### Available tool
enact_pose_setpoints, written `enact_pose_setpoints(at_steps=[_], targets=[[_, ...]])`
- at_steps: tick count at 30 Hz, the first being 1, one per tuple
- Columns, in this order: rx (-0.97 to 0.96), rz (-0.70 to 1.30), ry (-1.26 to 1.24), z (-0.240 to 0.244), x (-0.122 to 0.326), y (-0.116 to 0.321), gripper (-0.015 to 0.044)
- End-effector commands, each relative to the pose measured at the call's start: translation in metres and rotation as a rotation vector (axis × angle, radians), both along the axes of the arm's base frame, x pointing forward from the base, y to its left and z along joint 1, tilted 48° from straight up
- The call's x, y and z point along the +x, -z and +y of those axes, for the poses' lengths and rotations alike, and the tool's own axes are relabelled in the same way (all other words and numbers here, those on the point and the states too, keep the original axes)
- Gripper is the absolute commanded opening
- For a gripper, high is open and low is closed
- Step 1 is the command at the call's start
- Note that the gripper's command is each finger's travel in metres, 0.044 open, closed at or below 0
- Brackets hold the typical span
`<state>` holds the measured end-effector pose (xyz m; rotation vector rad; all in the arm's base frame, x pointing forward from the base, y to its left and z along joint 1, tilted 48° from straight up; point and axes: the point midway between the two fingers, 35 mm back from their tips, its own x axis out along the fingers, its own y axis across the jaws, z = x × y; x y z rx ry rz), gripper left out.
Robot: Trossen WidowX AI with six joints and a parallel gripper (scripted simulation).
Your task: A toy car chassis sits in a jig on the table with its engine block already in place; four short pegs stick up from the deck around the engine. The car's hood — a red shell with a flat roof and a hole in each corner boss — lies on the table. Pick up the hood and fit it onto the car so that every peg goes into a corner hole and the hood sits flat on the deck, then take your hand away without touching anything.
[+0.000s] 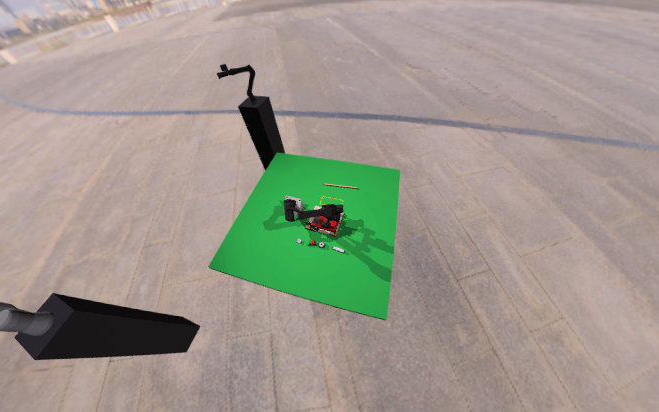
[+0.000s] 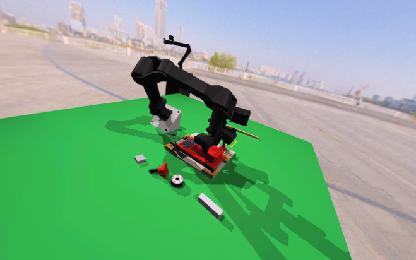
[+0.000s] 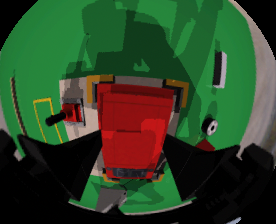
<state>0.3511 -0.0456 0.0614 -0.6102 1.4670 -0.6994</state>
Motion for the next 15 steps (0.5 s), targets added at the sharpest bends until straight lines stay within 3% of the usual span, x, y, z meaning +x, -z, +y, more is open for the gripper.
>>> enact_pose_setpoints(at_steps=[1, 15], targets=[[-0.004, 0.003, -0.006, -0.0012, -0.0005, 0.0010, 0.0000], [-0.003, 0.002, -0.003, -0.0035, -0.0005, 0.0030, 0.0000]])
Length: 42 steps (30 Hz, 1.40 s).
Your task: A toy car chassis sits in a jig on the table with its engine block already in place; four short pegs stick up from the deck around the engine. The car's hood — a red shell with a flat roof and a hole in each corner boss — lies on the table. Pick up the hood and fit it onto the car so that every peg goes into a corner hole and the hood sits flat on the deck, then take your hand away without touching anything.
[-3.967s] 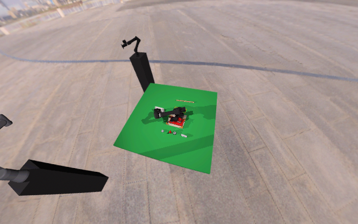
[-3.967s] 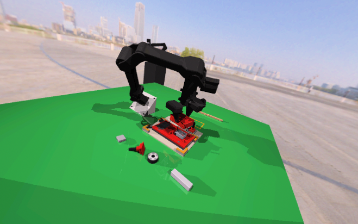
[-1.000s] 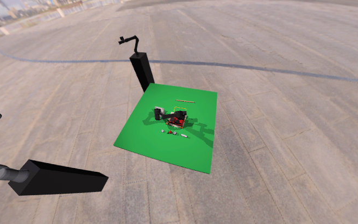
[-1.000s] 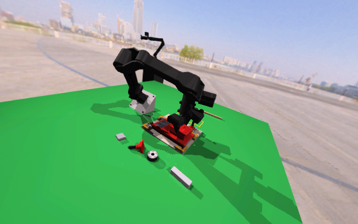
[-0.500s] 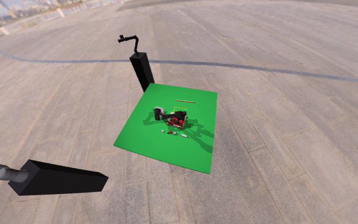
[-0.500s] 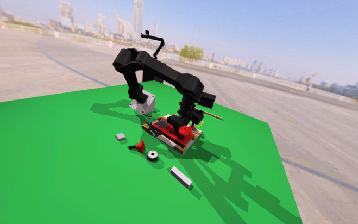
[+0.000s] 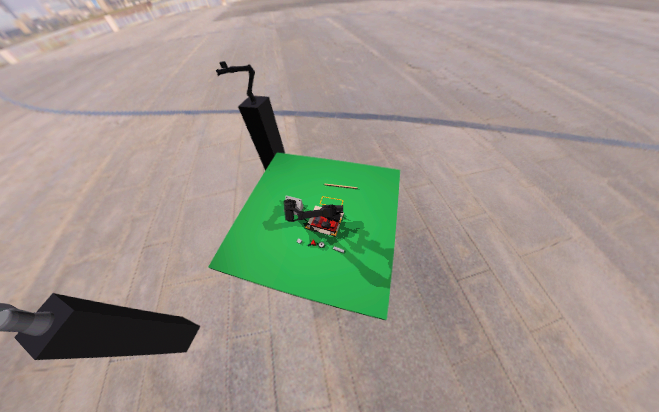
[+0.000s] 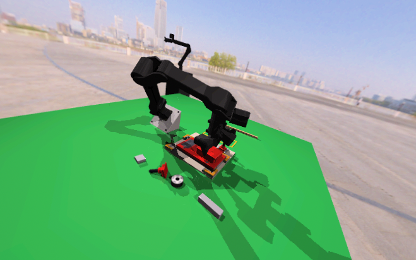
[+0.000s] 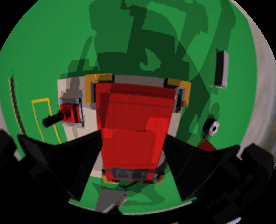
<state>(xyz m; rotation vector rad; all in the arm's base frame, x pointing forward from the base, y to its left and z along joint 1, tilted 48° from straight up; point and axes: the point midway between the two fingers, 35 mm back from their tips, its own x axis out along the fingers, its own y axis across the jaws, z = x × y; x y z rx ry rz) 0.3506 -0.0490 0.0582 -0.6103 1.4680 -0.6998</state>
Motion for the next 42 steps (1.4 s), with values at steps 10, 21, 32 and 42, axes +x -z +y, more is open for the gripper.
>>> enact_pose_setpoints(at_steps=[10, 21, 32, 42], targets=[[0.000, 0.000, 0.000, 0.000, 0.000, 0.000, 0.0210], [0.000, 0.000, 0.000, 0.000, 0.000, 0.000, 0.0440], [0.001, -0.003, -0.005, 0.044, 0.002, -0.038, 0.0440], [0.000, -0.004, -0.005, 0.053, 0.001, -0.047, 0.0440]])
